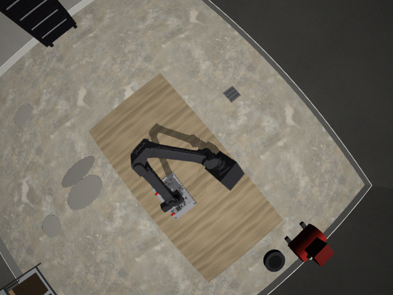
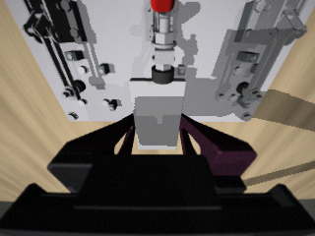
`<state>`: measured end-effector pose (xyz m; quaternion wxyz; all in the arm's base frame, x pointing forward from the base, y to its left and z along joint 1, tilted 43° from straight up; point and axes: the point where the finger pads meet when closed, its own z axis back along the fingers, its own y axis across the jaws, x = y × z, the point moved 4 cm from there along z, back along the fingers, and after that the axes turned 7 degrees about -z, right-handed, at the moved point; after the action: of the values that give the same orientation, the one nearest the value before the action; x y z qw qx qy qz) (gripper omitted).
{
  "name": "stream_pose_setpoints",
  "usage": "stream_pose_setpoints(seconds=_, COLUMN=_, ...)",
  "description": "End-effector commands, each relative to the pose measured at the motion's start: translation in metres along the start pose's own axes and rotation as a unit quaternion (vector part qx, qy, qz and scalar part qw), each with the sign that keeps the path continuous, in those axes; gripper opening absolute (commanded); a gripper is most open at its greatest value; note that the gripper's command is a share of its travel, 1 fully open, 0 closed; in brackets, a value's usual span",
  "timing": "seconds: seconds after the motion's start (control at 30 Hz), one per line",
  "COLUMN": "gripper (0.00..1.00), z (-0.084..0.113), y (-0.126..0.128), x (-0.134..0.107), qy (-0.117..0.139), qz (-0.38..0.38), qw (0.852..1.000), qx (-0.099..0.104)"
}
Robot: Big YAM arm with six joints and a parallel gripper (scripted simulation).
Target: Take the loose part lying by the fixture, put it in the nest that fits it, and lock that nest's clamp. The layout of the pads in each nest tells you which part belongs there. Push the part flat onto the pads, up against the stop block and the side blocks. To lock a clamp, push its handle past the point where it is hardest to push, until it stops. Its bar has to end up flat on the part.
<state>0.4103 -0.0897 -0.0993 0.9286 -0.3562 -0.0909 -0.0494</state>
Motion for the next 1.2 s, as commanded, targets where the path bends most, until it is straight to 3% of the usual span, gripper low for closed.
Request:
stream_pose_setpoints(seconds=0.0, gripper=0.00, z=0.0166, y=0.0022, x=0.0143, qy=-0.019, qz=-0.004, qw=1.000, qx=0.002)
stream_pose_setpoints(seconds=1.17, gripper=0.00, z=0.0182, y=0.0027, x=0.0157, qy=-0.019, qz=-0.003, qw=1.000, qx=0.002)
